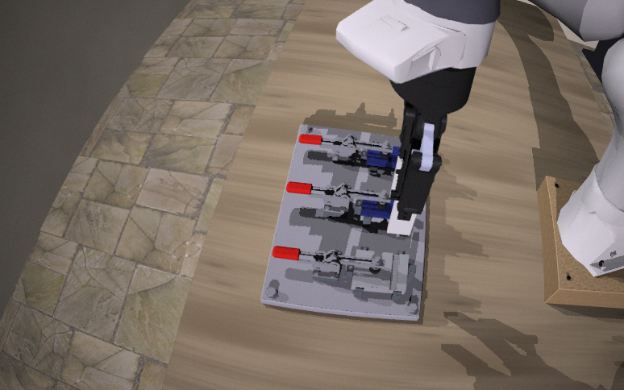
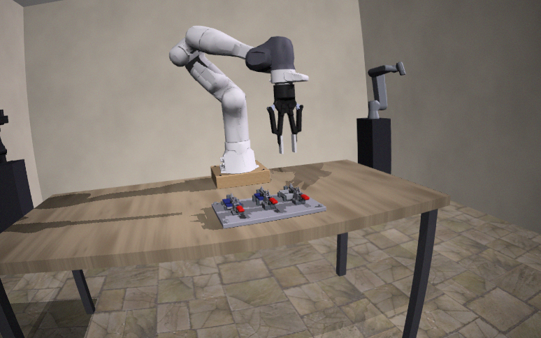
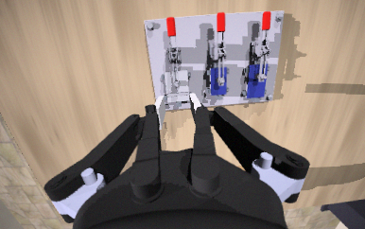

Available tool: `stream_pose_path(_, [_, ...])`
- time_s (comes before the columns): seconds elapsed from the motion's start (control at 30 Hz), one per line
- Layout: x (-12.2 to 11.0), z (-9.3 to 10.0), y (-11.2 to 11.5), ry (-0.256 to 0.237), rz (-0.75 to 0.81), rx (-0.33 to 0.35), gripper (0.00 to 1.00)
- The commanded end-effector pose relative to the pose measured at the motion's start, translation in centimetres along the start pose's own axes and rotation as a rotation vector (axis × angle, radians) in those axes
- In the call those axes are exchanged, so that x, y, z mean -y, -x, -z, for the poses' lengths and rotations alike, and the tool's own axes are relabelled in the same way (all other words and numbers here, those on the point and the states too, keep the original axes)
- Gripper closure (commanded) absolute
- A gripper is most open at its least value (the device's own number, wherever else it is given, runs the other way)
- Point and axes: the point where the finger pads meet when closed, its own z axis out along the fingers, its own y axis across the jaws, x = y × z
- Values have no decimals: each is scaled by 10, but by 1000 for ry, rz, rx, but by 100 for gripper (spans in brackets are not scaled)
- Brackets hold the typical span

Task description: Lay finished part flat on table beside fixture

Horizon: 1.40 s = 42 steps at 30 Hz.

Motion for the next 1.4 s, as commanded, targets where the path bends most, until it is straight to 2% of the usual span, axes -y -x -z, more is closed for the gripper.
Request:
stream_pose_path(0.0, [0, -6, 0, 2, 6, -1, 72])
stream_pose_path(0.37, [0, -51, 0, 2, 6, -1, 72])
stream_pose_path(0.77, [0, -58, -1, 2, 6, -1, 72])
stream_pose_path(1.0, [0, -58, -14, 2, 6, -1, 72])
stream_pose_path(1.37, [1, -58, -85, 2, 6, -1, 72])
